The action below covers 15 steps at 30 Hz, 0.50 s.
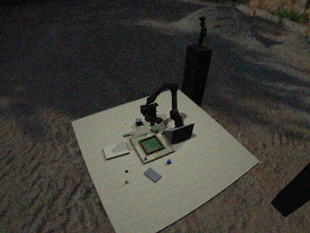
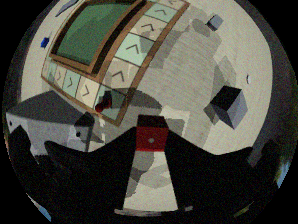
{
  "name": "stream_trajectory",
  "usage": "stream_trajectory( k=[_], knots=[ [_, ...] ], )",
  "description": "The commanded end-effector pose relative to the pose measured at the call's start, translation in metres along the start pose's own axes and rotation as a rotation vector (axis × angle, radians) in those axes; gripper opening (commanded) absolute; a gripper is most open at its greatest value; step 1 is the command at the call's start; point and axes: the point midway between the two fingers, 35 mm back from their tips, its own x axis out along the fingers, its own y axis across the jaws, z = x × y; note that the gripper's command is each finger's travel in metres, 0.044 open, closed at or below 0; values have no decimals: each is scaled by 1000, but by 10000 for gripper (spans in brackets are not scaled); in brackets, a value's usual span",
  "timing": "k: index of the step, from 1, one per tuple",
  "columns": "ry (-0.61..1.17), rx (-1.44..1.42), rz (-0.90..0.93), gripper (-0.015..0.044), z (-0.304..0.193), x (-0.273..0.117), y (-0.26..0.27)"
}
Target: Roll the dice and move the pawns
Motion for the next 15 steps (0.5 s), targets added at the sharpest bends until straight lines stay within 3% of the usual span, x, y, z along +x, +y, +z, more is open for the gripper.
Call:
stream_trajectory(
  k=[1,10,15],
  knots=[
    [0,5,-7,0,-1,-20,0],
    [8,4,-25,0,-11,-61,1],
    [8,-14,-26,0,-9,-63,1]
  ],
)
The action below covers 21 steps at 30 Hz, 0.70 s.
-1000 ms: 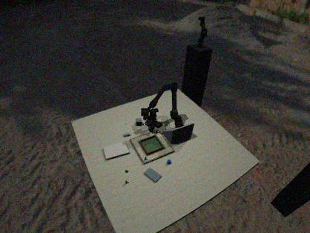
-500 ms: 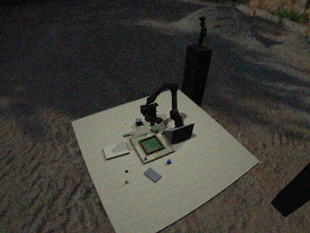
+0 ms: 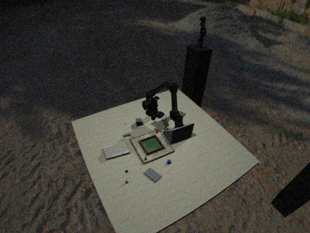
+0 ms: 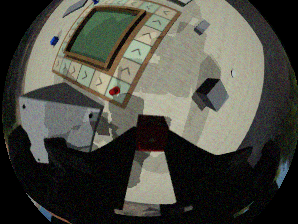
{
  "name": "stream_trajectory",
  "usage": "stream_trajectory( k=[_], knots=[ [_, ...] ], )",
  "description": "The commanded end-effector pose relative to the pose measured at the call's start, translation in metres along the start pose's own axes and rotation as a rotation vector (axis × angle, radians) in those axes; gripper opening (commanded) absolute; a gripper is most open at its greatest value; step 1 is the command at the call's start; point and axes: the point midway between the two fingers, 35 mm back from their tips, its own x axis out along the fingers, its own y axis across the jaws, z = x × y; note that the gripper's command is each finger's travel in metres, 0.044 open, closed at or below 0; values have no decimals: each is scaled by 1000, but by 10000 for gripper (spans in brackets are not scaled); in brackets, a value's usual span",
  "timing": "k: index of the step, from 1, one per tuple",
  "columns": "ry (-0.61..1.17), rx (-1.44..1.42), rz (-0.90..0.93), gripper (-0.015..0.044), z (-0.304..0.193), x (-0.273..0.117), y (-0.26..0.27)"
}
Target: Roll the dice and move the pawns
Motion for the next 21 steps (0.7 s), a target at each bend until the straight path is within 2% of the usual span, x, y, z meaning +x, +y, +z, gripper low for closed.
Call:
stream_trajectory(
  k=[1,21],
  knots=[
    [0,-30,-6,0,5,-4,1],
    [-10,-558,4,0,87,6,41]
  ],
)
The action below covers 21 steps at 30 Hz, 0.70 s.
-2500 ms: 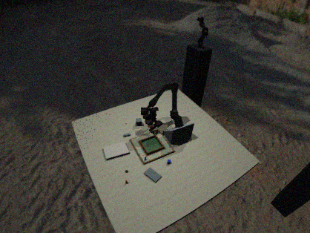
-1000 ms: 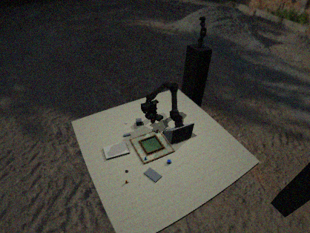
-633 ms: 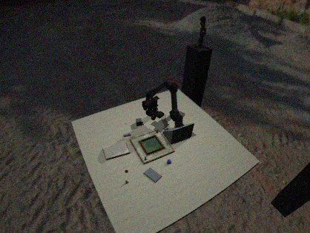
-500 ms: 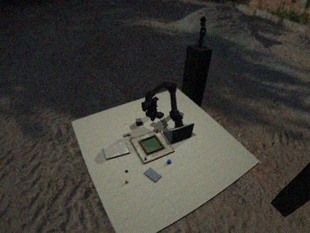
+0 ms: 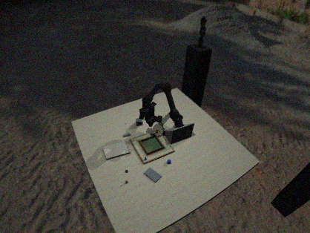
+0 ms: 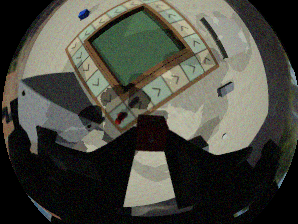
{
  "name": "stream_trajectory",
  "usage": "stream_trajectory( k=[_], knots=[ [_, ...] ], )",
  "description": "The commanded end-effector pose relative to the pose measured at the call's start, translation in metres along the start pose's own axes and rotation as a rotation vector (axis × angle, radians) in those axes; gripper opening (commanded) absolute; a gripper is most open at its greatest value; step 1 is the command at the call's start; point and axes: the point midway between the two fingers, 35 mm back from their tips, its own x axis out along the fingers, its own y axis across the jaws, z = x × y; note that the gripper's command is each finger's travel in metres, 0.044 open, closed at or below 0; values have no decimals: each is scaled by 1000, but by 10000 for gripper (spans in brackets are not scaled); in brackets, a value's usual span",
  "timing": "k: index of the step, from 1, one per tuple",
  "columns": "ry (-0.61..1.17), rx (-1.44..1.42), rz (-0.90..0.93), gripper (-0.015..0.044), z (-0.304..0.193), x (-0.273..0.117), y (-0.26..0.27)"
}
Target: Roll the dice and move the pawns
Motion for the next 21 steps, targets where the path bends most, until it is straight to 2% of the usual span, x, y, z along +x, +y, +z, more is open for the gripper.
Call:
stream_trajectory(
  k=[1,21],
  knots=[
    [-8,-109,0,0,20,2,2],
    [-4,-630,-9,0,111,25,31]
  ],
)
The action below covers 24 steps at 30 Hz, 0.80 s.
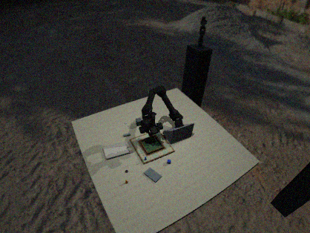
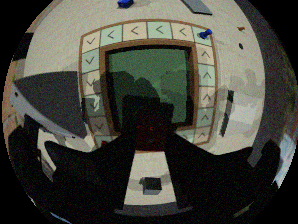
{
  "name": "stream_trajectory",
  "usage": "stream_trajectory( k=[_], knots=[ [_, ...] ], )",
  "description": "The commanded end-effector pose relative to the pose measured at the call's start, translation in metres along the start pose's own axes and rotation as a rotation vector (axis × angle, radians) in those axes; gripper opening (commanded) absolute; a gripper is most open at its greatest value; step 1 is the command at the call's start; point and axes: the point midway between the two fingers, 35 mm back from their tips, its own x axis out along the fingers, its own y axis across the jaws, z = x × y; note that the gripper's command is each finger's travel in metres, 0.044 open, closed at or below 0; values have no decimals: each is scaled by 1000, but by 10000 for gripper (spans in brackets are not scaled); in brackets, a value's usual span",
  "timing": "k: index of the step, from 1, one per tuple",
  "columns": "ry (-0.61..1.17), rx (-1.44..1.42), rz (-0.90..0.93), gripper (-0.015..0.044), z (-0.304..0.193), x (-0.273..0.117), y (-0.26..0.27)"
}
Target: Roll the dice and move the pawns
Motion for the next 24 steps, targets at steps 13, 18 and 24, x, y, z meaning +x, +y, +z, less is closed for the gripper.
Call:
stream_trajectory(
  k=[13,18,24],
  knots=[
    [-72,-207,45,0,35,14,0],
    [-225,-208,110,0,35,20,5],
    [-425,-206,153,0,36,24,9]
  ],
)
